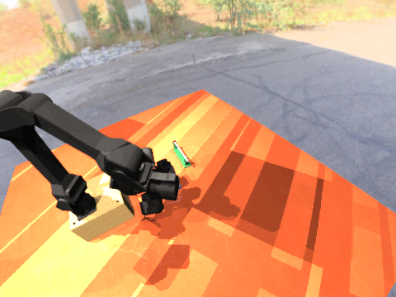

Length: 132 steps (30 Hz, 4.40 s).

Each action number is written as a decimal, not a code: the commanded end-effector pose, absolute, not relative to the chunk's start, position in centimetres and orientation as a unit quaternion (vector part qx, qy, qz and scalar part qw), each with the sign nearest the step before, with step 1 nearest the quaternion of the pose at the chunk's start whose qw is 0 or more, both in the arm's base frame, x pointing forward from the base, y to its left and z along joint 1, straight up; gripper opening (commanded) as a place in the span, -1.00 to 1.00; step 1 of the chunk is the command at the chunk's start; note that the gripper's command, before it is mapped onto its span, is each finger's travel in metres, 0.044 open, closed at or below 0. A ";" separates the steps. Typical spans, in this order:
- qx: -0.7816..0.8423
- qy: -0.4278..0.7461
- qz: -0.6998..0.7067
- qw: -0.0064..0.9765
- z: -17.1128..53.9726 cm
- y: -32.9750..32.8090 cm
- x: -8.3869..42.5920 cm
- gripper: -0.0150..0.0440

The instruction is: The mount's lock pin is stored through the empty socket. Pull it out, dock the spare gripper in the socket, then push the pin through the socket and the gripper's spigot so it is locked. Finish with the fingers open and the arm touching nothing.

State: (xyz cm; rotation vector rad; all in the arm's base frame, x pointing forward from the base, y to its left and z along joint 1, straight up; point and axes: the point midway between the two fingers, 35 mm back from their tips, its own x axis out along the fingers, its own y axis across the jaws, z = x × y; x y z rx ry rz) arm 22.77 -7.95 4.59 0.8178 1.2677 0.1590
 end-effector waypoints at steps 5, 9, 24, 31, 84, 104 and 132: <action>0.475 0.578 0.066 0.660 5.7 -6.6 22.3 -0.49; 0.532 0.581 0.059 0.614 6.3 -5.8 22.0 -0.49; 0.714 0.569 0.021 0.406 9.4 -3.8 21.6 -0.49; 0.721 0.568 0.019 0.397 9.5 -3.8 21.6 -0.49; 0.719 0.570 0.020 0.396 3.8 -3.9 25.6 -0.49; 0.719 0.570 0.020 0.396 3.8 -3.9 25.6 0.49; 0.725 0.567 0.020 0.392 7.7 -3.7 23.4 1.00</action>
